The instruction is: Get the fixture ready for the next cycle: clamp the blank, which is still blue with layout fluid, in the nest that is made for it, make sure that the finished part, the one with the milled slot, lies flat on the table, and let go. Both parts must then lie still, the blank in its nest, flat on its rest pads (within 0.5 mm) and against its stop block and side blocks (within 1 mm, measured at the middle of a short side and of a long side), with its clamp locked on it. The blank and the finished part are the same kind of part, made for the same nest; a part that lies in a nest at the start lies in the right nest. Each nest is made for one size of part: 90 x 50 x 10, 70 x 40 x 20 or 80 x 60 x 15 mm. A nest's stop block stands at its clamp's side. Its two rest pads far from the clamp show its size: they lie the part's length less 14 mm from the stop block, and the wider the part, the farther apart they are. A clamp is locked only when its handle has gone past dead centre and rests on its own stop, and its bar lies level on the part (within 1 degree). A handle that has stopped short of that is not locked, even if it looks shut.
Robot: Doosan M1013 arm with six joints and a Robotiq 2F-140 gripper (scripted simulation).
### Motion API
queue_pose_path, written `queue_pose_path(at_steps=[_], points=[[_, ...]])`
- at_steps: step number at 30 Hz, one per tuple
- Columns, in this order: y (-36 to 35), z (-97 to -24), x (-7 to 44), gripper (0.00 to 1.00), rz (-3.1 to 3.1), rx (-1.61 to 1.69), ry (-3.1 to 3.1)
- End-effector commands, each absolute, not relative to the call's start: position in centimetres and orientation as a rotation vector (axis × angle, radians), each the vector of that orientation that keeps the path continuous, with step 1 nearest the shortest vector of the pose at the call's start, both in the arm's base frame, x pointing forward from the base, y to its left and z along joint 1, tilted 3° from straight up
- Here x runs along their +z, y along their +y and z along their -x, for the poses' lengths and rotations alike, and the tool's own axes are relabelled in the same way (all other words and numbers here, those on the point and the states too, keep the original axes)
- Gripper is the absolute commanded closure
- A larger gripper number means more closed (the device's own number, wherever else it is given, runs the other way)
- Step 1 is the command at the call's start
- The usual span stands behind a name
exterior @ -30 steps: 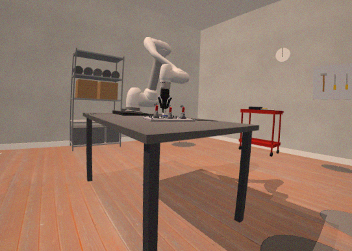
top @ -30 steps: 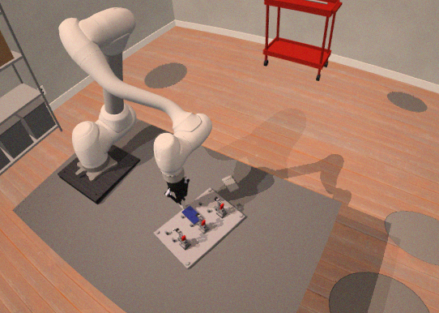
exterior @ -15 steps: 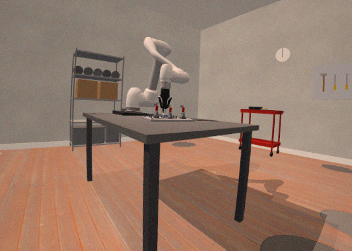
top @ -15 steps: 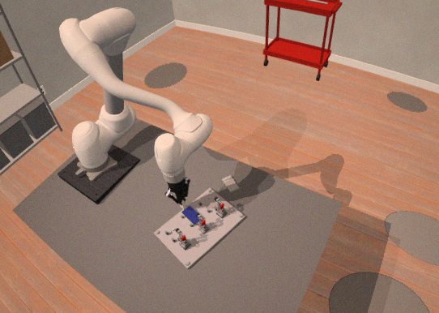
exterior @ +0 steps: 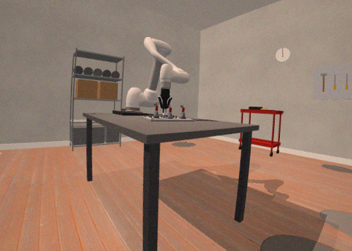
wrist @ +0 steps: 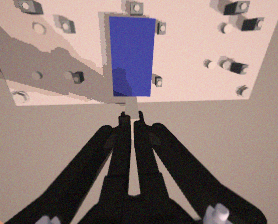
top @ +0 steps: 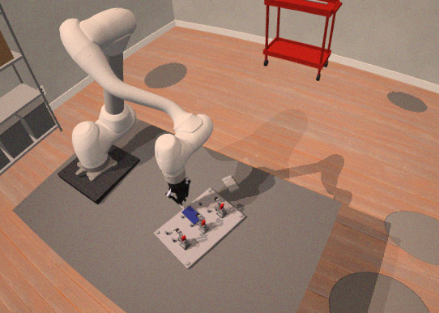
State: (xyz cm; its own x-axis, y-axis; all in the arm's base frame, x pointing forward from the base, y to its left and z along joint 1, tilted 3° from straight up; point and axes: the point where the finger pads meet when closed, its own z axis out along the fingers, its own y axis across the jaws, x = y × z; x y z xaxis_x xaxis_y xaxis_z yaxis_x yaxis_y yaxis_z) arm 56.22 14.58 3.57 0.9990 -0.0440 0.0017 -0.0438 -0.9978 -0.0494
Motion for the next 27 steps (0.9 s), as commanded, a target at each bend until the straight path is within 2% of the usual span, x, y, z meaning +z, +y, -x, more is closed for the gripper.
queue_pose_path(at_steps=[1,27], points=[[14.54,-56.59,3.62,1.0,3.088,0.0,0.074],[14.52,-56.99,3.62,1.0,3.088,0.0,0.074]])
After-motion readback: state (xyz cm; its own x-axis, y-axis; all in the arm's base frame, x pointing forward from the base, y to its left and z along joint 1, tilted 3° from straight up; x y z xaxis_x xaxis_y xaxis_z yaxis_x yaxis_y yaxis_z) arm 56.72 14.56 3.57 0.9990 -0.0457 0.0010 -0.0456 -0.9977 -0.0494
